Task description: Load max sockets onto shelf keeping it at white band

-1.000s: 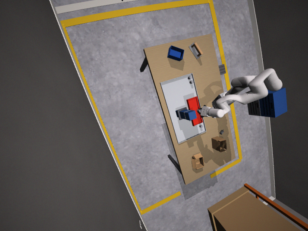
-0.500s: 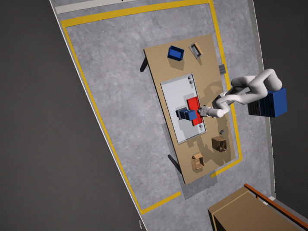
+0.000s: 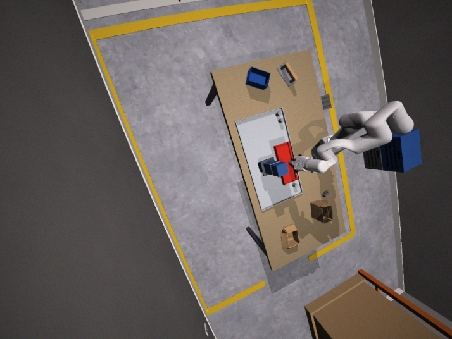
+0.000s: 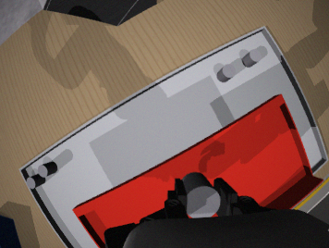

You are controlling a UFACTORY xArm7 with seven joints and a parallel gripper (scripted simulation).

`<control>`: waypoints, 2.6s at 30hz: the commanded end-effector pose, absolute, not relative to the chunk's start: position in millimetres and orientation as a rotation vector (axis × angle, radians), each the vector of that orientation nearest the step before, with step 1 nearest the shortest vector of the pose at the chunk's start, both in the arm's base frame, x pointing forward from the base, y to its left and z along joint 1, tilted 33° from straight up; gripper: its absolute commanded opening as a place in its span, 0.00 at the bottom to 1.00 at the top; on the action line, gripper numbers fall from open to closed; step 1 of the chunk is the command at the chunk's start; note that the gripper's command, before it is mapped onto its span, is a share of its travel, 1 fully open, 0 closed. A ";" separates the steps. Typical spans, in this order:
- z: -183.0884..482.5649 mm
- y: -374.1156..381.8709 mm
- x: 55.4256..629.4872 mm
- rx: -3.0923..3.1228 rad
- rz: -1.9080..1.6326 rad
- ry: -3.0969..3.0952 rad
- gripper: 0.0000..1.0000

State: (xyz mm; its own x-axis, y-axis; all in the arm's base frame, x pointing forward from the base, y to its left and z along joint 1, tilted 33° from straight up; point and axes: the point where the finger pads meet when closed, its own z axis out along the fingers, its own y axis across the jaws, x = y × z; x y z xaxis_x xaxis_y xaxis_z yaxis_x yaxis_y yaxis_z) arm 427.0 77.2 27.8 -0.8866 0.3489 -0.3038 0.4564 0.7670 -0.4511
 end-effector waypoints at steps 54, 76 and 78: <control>18.5 72.2 429.0 0.634 -0.777 2.759 0.00; 14.9 69.9 429.3 0.634 -0.777 2.759 0.00; 14.7 69.7 429.3 0.634 -0.777 2.759 0.00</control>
